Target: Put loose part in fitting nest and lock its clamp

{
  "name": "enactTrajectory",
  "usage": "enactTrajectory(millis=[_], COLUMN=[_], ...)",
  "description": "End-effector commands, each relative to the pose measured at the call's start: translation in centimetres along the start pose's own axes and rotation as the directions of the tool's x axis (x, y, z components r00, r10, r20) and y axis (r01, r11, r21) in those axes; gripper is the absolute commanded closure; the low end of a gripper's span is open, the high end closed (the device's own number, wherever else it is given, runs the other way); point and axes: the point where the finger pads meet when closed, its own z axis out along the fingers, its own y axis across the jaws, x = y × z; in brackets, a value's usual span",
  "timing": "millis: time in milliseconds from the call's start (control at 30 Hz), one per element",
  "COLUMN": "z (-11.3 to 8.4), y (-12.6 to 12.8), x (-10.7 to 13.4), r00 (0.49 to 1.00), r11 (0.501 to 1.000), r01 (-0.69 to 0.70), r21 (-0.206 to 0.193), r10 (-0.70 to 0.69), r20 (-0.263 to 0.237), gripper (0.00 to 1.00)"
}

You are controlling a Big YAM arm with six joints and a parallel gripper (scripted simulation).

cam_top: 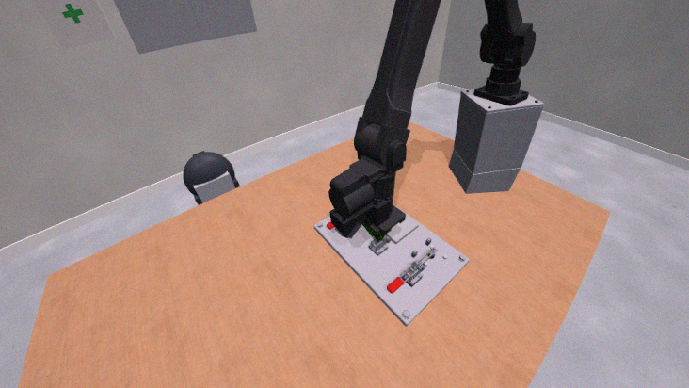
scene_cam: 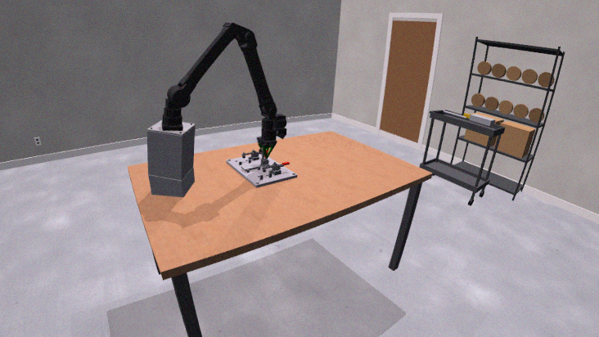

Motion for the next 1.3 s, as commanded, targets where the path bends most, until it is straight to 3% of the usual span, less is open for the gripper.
enactTrajectory(millis=[0, 1267], z=[0.1, 2.0], y=[-0.4, -0.7], x=[-2.5, -6.0], r00=[0.999, 0.999], r11=[1.000, 1.000], r01=[-0.003, -0.004], r21=[0.000, 0.001], r10=[0.003, 0.004], r20=[0.034, 0.048], gripper=[1.00, 1.00])
